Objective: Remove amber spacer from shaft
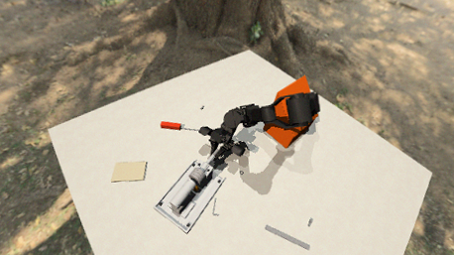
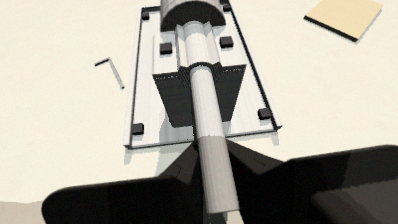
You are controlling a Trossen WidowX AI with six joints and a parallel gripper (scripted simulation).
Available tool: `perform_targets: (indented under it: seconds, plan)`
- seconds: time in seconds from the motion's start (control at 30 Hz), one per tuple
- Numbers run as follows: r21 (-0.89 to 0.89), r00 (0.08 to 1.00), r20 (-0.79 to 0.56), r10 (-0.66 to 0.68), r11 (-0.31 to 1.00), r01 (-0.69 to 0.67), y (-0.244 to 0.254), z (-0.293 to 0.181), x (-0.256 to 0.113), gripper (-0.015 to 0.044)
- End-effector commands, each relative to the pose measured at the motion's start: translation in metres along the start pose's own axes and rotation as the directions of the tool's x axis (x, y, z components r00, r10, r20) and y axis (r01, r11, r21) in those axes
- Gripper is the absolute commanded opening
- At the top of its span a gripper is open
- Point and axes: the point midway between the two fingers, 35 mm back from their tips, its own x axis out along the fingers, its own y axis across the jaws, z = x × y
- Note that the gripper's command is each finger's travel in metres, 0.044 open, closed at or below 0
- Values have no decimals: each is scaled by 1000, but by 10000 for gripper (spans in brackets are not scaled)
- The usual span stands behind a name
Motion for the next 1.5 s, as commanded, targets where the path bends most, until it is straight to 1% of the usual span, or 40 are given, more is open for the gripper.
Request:
perform_targets:
  seconds: [0.0, 1.47]
  plan:
    - [2, 1000, -3, 2, 1000, -2, 1, -2, -1, 0]
    - [2, 1000, -3, 2, 1000, -2, 0, 5, 4, 0]
